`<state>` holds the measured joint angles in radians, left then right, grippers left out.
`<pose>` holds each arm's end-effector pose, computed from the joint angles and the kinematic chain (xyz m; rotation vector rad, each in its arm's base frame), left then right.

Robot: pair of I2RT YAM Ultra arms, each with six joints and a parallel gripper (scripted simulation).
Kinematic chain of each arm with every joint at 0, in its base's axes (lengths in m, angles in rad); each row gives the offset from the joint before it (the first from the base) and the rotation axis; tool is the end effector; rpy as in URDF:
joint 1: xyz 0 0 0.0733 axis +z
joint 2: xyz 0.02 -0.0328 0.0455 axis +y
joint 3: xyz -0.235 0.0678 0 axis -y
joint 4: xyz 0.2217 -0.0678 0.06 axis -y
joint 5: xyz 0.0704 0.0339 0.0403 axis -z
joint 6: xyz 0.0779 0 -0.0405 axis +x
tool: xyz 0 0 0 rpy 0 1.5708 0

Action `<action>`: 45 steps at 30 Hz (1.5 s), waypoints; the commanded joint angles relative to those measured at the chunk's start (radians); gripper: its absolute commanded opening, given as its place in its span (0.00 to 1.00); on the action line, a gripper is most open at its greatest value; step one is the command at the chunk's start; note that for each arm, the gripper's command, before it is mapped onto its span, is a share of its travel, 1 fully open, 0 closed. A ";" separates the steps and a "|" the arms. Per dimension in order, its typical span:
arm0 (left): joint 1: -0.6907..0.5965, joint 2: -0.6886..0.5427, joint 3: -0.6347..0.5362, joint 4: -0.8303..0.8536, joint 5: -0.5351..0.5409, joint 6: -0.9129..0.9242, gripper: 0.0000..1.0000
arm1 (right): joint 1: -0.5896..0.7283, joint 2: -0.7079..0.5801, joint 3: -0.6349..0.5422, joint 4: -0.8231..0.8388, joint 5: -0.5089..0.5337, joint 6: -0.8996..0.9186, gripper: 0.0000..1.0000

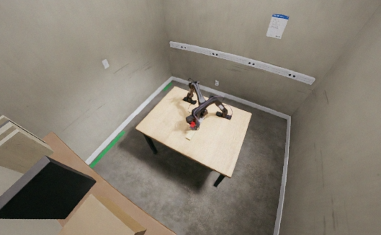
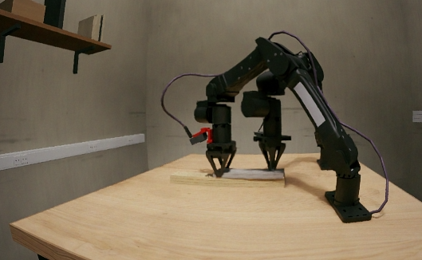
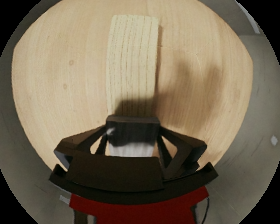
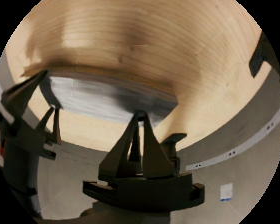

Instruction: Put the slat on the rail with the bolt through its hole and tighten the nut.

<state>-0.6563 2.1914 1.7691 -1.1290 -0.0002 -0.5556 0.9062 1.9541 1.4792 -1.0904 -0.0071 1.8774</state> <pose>0.3066 -0.2347 0.1256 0.1573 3.1214 -0.0171 0.2041 0.2632 0.1404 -1.4635 -2.7731 -0.0105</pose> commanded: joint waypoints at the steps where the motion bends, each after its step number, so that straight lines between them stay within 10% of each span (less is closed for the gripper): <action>1: 0.000 -0.008 0.005 0.001 0.000 0.001 0.72 | -0.005 -0.019 -0.018 0.004 0.007 0.040 0.12; 22: 0.000 -0.008 0.005 0.001 0.000 0.001 0.72 | -0.005 -0.021 -0.018 0.004 0.007 0.042 0.12; 24: 0.000 -0.008 0.005 0.001 0.000 0.000 0.72 | 0.000 -0.007 0.004 0.001 0.000 0.035 0.34; 37: 0.000 -0.008 0.005 0.001 0.000 0.000 0.72 | 0.000 -0.007 0.004 0.001 0.000 0.035 0.34; 45: 0.000 -0.008 0.005 0.001 0.000 0.000 0.72 | 0.004 -0.007 0.007 -0.002 0.009 -0.315 0.34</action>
<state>-0.6563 2.1914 1.7691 -1.1290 -0.0002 -0.5556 0.9062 1.9541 1.4792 -1.0904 -0.0071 1.7374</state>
